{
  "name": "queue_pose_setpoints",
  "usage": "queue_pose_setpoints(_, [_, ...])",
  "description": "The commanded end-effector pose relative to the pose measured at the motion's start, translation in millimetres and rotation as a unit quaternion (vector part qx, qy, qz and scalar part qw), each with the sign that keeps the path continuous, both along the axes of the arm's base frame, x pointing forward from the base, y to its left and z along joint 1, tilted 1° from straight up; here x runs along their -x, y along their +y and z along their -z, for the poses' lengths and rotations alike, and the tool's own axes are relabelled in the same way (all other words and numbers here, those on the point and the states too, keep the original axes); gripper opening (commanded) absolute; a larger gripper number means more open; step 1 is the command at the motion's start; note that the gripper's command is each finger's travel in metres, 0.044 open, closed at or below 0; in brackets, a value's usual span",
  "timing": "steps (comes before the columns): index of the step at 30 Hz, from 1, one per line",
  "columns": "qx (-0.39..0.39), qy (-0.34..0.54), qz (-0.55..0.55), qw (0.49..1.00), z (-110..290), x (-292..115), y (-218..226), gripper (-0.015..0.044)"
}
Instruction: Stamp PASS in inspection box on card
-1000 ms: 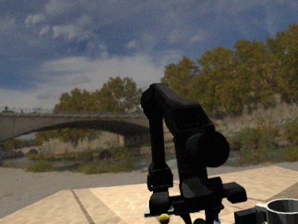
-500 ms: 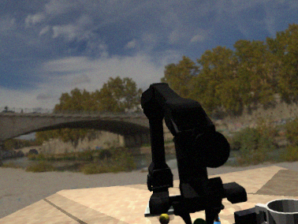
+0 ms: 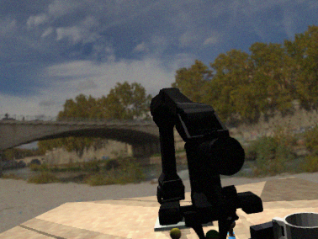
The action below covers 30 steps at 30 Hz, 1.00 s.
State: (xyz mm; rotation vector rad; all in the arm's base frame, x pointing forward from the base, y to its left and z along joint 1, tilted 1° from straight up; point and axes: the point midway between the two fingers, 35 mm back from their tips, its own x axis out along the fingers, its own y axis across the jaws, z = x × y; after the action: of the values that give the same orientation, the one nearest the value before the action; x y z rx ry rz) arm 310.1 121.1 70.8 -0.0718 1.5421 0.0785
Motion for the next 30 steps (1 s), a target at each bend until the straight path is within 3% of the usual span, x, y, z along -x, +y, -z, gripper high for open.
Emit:
queue_pose_setpoints(1, [-0.002,-0.002,0.0,1.0,-3,-1,1,0.0])
queue_pose_setpoints(30, [-0.002,-0.002,0.0,1.0,-48,0,1,0.0])
